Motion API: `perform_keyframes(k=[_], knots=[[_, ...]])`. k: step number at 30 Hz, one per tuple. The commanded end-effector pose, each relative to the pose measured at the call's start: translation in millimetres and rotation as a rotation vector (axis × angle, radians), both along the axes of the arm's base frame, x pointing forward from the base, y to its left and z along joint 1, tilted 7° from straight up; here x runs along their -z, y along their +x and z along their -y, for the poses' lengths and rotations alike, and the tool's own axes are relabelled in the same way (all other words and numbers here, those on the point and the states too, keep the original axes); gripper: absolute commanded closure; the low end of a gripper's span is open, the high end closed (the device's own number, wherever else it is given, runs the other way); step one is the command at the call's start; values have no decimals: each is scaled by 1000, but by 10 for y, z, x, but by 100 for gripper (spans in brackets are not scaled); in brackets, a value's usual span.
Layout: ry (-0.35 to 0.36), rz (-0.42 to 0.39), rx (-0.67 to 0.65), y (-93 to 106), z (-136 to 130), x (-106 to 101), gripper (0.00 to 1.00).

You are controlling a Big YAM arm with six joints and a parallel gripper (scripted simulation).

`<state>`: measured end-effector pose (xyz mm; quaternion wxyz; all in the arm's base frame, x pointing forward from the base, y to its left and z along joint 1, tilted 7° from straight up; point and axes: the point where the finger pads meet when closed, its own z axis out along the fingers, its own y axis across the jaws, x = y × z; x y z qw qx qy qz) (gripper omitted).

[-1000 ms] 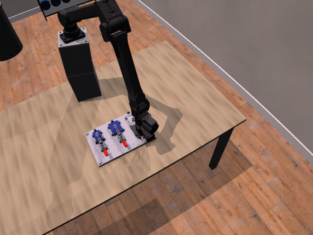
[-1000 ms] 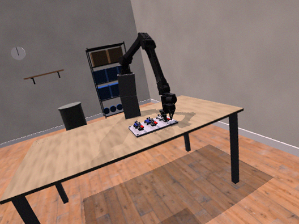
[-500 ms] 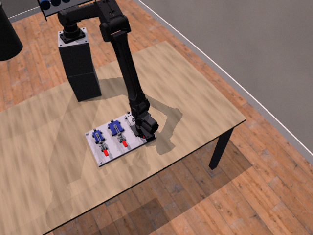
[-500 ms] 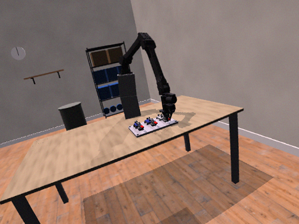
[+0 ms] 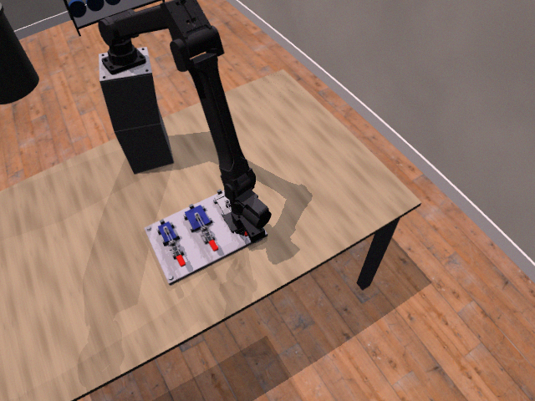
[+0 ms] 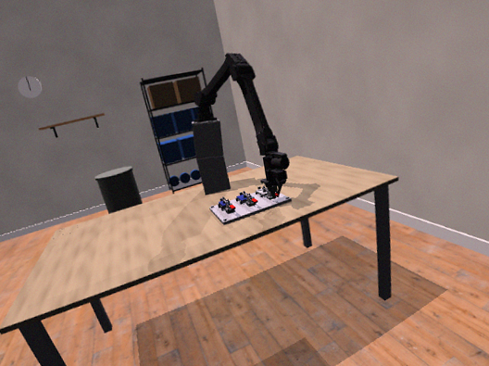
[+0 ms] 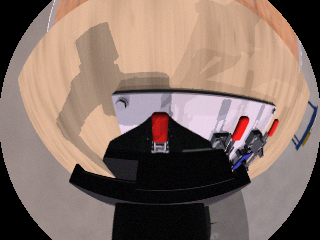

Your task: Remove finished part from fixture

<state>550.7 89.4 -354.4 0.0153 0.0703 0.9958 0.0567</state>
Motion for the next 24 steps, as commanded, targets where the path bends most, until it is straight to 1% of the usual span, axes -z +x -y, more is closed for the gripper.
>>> perform_keyframes(k=[1, 24], knots=[[3, 35, 8, 174, -38, -197, 100], [2, 27, 10, 136, -25, -193, 100]])
